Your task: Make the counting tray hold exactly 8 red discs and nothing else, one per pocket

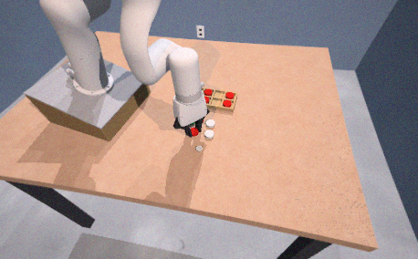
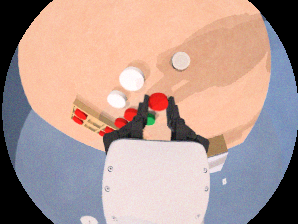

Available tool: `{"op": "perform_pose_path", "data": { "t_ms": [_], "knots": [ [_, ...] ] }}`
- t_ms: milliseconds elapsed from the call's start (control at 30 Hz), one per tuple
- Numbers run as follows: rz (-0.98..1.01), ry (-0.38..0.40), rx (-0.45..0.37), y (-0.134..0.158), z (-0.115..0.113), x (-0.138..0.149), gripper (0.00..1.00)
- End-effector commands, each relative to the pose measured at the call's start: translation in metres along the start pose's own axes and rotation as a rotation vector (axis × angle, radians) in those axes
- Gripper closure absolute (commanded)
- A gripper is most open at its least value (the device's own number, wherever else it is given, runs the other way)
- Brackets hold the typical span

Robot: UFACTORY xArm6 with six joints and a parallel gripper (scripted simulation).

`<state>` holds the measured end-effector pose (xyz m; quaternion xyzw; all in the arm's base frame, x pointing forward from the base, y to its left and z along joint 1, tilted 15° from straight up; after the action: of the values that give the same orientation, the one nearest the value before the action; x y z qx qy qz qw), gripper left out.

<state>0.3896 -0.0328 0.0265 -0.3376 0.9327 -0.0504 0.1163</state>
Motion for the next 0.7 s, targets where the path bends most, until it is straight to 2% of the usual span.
{"op": "perform_pose_path", "data": {
  "t_ms": [0, 400, 500, 667],
  "knots": [
    [-0.004, -0.001, 0.001, 0.0, 0.0, -0.001, 1.0],
    [-0.004, -0.002, 0.001, 0.0, -0.003, -0.001, 1.0],
    [-0.004, -0.003, 0.0, -0.001, -0.016, -0.002, 1.0],
    [-0.004, -0.002, 0.0, -0.001, -0.058, -0.001, 1.0]
  ]
}}
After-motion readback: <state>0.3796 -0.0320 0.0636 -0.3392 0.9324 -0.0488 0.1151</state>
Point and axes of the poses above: the point where the finger pads meet when closed, its own z axis out along the fingers, its own x axis across the jaws, y = z × x, the point moved 1 cm from there along -z, back along the fingers, and after that the axes turned 12 degrees about z, right-handed, at the moved point
